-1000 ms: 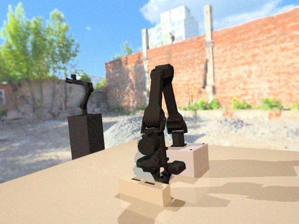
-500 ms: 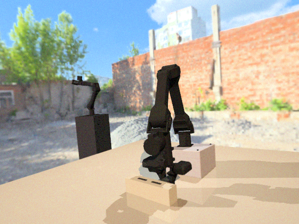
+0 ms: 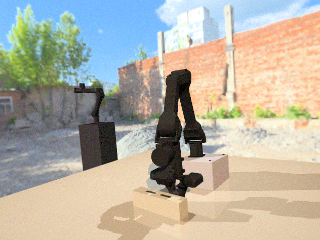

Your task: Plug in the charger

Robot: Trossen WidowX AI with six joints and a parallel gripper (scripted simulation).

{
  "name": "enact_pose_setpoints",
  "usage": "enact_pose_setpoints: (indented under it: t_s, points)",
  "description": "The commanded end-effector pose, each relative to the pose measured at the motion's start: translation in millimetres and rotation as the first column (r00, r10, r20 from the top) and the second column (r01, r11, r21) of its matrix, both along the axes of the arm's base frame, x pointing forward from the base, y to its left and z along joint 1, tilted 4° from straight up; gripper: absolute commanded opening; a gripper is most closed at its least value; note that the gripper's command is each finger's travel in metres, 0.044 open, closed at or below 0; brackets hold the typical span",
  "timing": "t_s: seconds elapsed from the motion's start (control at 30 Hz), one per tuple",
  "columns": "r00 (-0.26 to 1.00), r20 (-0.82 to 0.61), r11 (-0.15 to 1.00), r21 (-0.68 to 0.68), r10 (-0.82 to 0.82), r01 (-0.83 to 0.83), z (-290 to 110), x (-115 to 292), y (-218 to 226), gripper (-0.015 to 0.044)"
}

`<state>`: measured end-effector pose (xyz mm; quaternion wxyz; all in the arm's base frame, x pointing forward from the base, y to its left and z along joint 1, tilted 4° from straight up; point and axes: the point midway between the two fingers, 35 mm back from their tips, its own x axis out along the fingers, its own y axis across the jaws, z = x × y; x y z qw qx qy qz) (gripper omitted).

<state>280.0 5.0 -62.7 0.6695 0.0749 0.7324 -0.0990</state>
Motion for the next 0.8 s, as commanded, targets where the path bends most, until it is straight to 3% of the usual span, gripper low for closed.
enact_pose_setpoints:
  t_s: [0.0, 0.77]
  points:
    - [1.000, -0.003, 1.000, -0.004, 0.003, -0.003, -0.2, 0.1, -1.0, 0.0000]
    - [1.000, -0.003, 1.000, -0.005, 0.003, -0.003, -0.3, 4.8, -2.3, 0.0000]
